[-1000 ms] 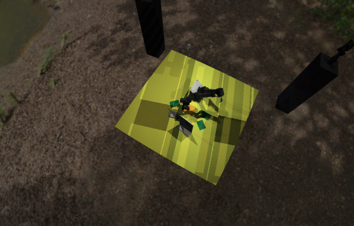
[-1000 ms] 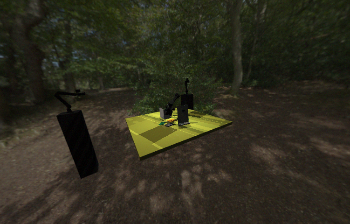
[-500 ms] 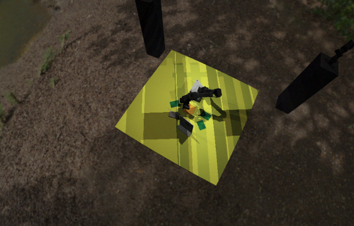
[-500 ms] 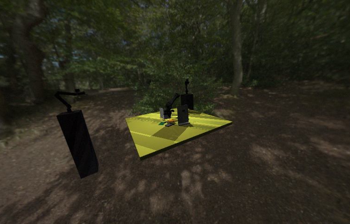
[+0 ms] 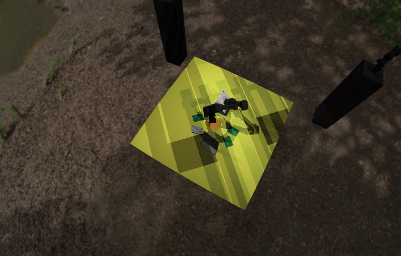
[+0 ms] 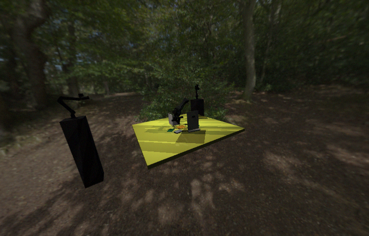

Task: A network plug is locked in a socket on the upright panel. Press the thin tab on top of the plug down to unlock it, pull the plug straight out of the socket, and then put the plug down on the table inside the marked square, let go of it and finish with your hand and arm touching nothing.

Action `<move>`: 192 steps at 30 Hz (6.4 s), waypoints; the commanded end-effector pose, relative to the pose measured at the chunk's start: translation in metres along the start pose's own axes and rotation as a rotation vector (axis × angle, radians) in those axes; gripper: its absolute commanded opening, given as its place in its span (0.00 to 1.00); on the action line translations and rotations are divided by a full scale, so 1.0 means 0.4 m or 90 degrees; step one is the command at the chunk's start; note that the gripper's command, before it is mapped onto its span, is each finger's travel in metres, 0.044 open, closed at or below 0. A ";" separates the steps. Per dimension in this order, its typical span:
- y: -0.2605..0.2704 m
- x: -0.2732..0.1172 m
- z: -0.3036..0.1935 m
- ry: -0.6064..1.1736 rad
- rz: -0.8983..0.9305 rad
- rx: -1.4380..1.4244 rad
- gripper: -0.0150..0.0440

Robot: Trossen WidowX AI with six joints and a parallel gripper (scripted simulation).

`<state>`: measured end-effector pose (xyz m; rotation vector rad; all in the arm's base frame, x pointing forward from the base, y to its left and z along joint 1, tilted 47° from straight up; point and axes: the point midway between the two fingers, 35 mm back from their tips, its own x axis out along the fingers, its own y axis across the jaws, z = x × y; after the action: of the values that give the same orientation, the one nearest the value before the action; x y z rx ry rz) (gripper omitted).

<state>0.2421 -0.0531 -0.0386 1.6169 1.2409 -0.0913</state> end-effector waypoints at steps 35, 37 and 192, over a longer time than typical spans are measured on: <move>0.021 -0.055 -0.087 0.189 0.168 -0.082 0.25; 0.019 -0.049 -0.087 0.188 0.168 -0.081 0.25; 0.013 -0.160 -0.052 0.186 0.165 -0.081 0.52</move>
<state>0.2076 -0.0759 0.0085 1.7102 1.2139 0.3887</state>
